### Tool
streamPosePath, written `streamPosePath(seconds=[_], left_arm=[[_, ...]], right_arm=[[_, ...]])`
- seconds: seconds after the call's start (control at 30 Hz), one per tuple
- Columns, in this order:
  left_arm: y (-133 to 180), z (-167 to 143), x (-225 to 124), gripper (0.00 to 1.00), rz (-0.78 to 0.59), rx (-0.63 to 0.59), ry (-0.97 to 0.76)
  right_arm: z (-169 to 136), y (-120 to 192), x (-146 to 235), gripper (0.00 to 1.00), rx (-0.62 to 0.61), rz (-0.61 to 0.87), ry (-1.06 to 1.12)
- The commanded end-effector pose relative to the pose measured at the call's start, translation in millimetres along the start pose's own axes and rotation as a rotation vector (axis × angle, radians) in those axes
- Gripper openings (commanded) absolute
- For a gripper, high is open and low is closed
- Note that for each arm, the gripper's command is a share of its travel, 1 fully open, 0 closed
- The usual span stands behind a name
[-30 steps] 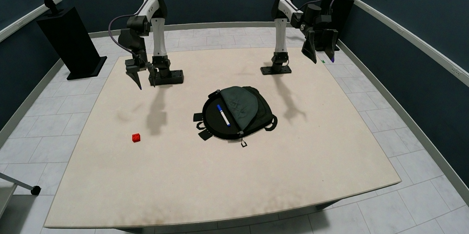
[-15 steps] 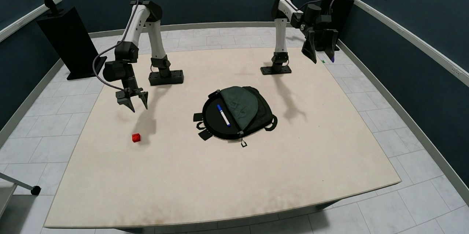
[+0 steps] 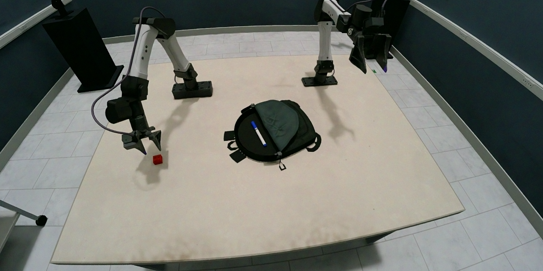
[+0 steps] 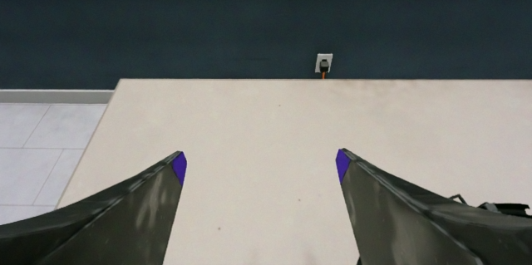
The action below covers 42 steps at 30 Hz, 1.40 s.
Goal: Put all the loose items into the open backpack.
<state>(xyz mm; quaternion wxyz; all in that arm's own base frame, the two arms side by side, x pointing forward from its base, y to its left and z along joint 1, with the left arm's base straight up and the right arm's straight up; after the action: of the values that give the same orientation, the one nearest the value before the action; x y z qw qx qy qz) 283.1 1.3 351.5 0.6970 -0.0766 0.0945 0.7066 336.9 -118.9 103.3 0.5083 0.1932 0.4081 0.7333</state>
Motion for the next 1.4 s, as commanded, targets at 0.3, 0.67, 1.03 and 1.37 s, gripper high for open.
streamPosePath(seconds=[0.3, 0.67, 1.03, 1.37], left_arm=[[1, 5, -1, 0.9, -0.004, -0.018, 0.002], [1, 5, -1, 0.9, -0.004, -0.018, 0.002], [1, 5, -1, 0.9, -0.004, -0.018, 0.002], [1, 5, -1, 0.9, -0.004, -0.018, 0.002]], right_arm=[[22, 9, -7, 0.64, -0.084, -0.049, 0.052], [-10, -26, 5, 0.64, -0.038, -0.009, 0.029], [-17, -46, 1, 0.64, -0.061, -0.035, 0.038], [-15, -35, 5, 0.64, -0.072, -0.046, 0.043]])
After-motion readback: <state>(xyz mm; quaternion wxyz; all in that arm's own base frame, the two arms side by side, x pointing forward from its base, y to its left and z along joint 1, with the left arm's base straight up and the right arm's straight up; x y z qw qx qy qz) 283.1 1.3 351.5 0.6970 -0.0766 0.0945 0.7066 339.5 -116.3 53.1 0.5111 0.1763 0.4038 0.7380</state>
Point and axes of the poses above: on each arm, the point where the finger pads meet when closed, its own y axis back along the fingers, its own x axis across the jaws, z = x × y, the point moved 10 cm from there along y, back along the fingers, and after that the axes turned 15 degrees about y, right-handed, at the moved point
